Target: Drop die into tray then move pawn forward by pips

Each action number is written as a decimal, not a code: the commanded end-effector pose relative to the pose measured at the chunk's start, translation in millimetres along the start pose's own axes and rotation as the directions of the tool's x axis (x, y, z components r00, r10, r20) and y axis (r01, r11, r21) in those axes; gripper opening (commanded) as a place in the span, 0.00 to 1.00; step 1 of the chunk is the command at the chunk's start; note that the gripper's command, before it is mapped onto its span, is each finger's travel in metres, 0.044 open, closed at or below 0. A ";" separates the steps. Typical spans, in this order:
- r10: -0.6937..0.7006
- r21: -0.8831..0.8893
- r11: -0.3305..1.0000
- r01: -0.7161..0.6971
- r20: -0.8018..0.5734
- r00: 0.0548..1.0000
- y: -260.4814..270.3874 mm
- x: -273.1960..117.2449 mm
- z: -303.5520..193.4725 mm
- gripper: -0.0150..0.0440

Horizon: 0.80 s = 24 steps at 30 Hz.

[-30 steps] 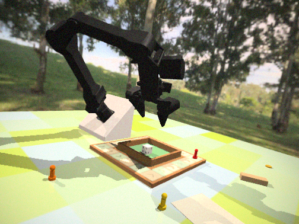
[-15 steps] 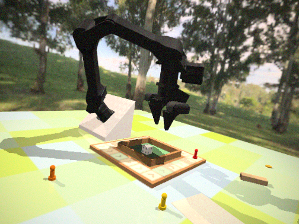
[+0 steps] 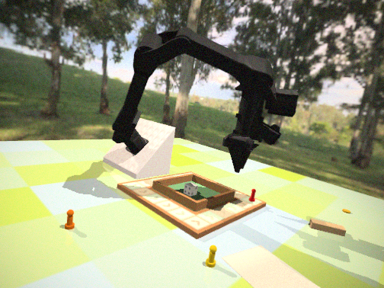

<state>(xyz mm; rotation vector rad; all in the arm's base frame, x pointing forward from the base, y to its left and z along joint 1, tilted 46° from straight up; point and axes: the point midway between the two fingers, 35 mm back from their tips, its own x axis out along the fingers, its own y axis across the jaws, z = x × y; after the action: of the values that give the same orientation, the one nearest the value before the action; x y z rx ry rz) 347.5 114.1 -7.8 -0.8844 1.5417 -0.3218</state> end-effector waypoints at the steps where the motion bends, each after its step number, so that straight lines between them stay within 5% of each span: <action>1: -0.034 0.518 0.855 0.023 0.012 0.999 24.7 15.3 42.0 0.59; 24: -0.035 0.518 0.855 0.023 0.012 0.999 26.2 32.8 43.6 0.59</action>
<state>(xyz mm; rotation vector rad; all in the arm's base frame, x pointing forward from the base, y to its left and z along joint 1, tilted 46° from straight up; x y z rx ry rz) 382.1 124.6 -54.4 -0.4692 1.3226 -0.7120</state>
